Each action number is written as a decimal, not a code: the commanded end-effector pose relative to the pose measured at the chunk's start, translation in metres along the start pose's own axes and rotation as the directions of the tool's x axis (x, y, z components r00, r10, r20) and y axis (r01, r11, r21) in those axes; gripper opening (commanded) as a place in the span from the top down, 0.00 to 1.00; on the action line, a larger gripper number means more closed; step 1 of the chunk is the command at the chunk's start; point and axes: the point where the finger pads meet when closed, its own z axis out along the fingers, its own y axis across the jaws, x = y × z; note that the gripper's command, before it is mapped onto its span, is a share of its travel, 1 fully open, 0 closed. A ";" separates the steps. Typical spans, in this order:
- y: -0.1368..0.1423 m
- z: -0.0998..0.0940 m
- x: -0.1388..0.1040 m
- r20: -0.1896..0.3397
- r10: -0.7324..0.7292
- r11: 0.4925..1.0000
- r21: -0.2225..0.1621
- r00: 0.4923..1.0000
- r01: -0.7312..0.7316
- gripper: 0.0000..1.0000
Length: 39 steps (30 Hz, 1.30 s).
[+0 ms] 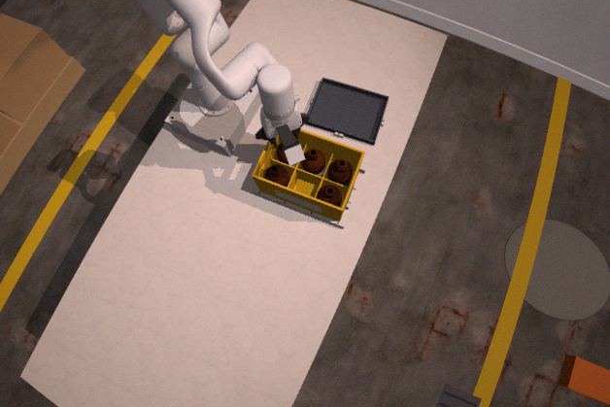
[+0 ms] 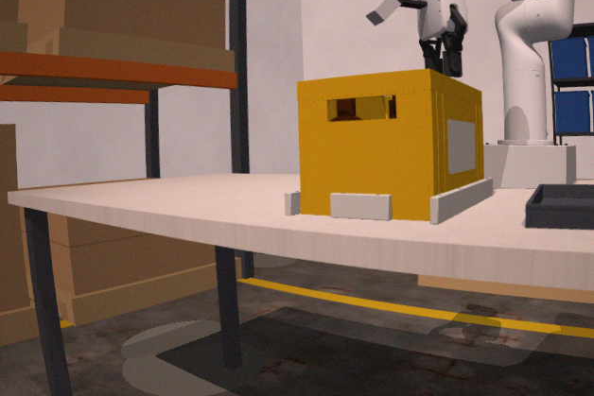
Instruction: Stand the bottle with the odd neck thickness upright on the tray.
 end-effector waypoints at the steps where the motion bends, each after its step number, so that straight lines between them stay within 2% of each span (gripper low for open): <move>1: -0.001 0.003 0.001 -0.003 0.000 1.000 0.002 1.000 0.000 0.35; 15: -0.001 0.009 0.001 -0.003 0.000 1.000 0.002 1.000 0.000 0.35; 39: -0.001 0.010 0.001 -0.003 0.000 1.000 0.002 1.000 0.000 0.35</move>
